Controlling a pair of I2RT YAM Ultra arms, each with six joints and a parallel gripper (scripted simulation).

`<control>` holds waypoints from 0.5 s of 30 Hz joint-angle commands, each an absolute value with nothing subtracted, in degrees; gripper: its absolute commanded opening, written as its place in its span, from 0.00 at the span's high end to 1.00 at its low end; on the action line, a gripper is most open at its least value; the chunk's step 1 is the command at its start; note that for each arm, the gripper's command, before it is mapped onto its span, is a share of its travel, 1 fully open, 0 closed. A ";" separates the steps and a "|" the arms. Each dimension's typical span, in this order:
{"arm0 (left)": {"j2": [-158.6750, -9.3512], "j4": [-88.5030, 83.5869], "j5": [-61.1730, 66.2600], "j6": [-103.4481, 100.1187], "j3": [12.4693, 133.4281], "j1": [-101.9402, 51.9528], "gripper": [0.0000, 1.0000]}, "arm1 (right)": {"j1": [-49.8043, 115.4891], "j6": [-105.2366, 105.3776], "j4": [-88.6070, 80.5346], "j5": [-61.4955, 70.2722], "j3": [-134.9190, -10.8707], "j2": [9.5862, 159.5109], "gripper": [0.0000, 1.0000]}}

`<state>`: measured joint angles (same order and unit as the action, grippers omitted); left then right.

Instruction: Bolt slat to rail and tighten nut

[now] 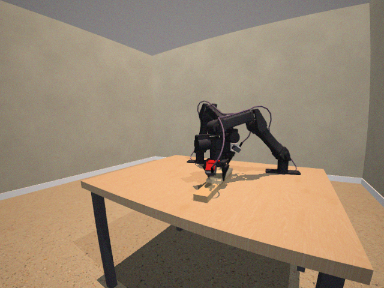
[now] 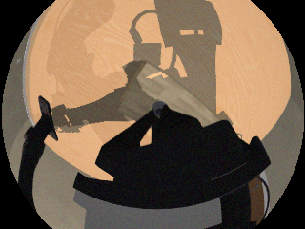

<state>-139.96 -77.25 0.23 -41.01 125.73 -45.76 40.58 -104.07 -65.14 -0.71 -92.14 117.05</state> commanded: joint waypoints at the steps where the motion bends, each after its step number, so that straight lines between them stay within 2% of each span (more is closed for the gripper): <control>1: -139.42 -77.23 0.23 -41.02 125.98 -45.76 0.28 | 40.58 -104.08 -65.13 -0.71 -92.58 116.64 0.88; 5: -139.42 -77.23 0.23 -41.02 125.98 -45.76 0.28 | 40.57 -102.59 -65.12 -0.69 -92.57 116.64 0.88; 15: -139.42 -77.23 0.23 -41.02 125.98 -45.76 0.28 | 40.38 -81.18 -65.10 -0.29 -92.55 116.64 0.88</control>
